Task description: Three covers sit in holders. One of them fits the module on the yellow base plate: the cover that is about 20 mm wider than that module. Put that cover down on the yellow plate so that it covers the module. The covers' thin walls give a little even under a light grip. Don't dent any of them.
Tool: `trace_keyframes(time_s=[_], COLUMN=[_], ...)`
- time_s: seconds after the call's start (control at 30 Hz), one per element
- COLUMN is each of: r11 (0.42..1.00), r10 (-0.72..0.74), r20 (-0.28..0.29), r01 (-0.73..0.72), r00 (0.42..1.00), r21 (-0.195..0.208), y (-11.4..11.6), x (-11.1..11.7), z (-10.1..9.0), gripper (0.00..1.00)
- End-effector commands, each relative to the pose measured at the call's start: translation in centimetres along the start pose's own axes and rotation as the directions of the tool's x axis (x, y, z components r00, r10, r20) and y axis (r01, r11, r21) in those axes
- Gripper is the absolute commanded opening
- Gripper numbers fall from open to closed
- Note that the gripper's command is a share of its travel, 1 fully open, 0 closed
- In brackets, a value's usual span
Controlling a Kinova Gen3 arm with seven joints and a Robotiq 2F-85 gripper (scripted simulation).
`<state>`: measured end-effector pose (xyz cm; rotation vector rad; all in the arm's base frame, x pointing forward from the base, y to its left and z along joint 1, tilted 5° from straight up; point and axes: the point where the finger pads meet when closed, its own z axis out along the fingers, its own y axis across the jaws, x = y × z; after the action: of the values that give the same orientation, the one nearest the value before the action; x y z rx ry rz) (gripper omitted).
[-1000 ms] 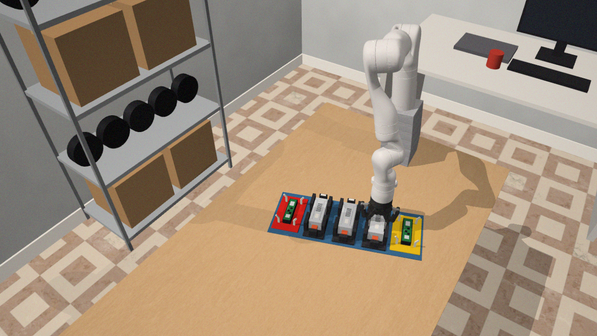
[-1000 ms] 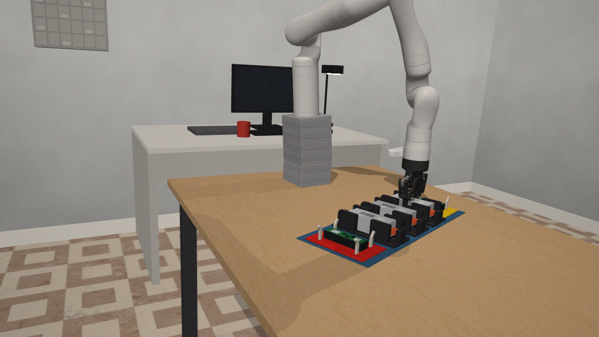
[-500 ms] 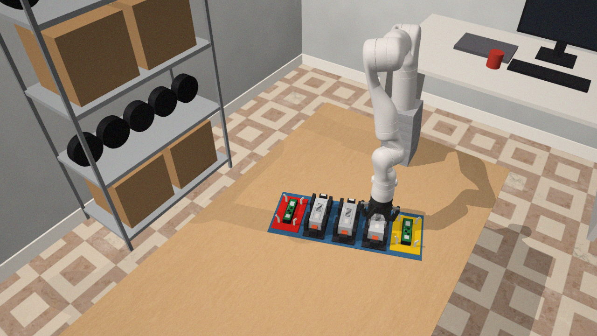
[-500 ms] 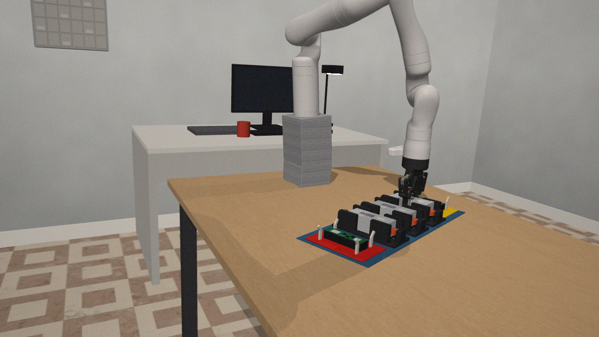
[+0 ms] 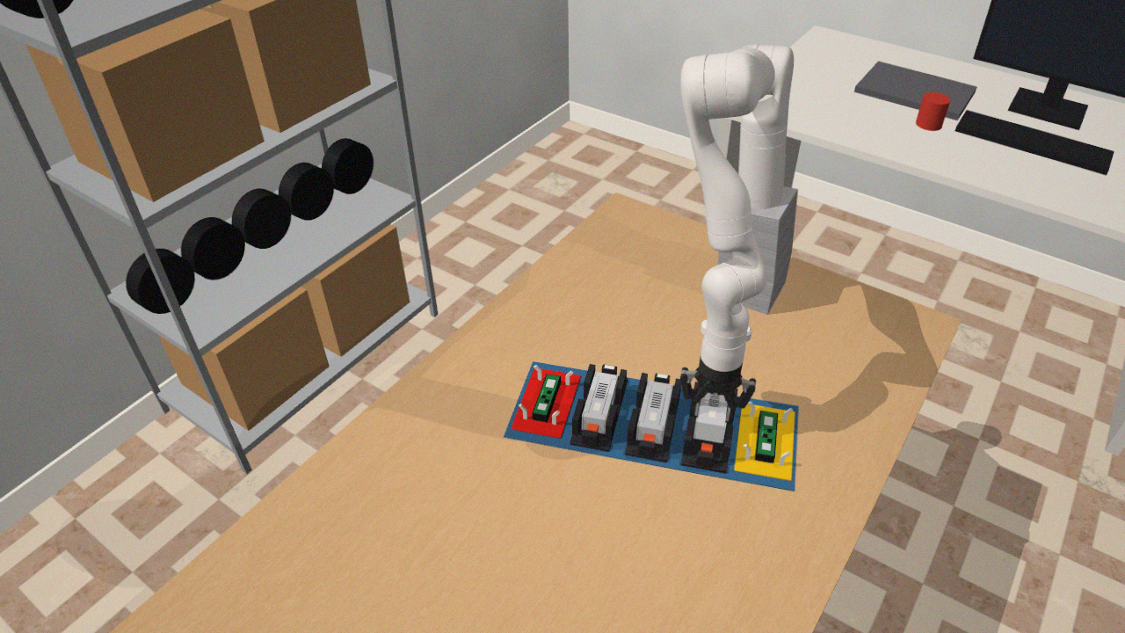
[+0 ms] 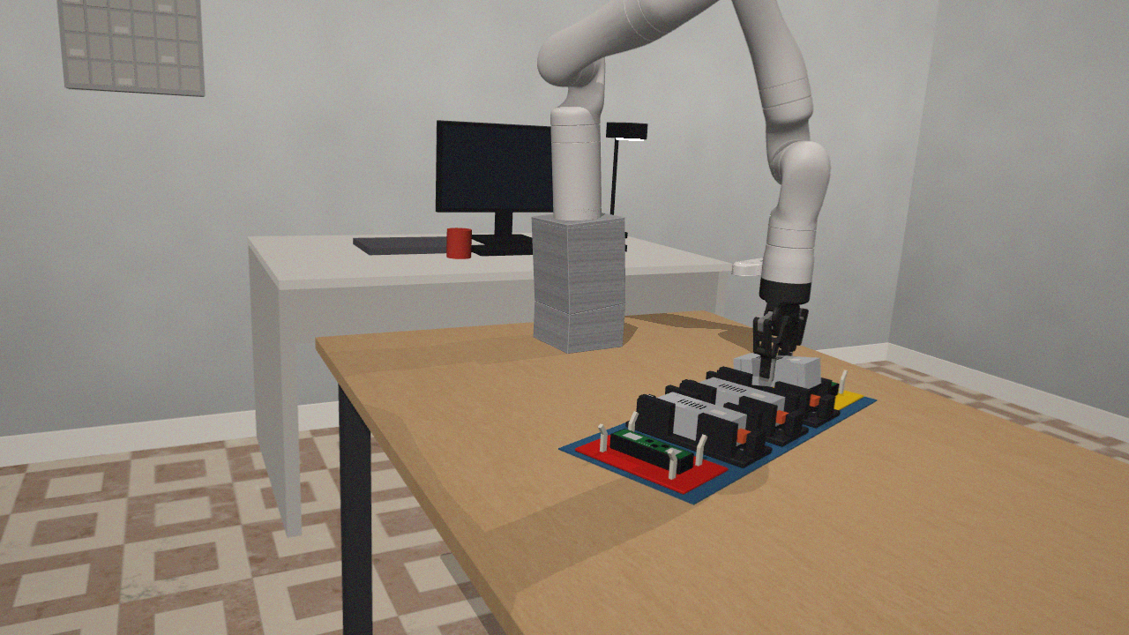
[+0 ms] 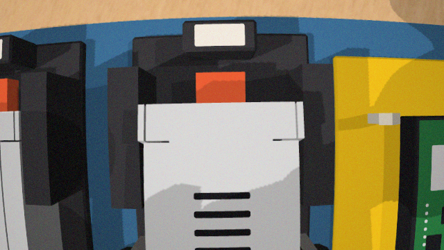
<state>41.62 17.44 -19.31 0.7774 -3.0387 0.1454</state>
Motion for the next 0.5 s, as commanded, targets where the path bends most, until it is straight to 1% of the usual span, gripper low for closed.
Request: trace_keyframes(time_s=[0.0, 0.27, 0.47], r11=[1.0, 1.0, 1.0], r10=[0.0, 0.0, 0.0], r20=[0.002, 0.002, 0.002], r01=[0.0, 0.0, 0.0], r00=[1.0, 1.0, 1.0], r21=[0.0, 0.0, 0.0], y=[0.0, 0.0, 0.0], x=[-0.1, -0.1, -0.1], z=[-0.7, -3.1, -3.1], gripper=[0.0, 0.0, 0.0])
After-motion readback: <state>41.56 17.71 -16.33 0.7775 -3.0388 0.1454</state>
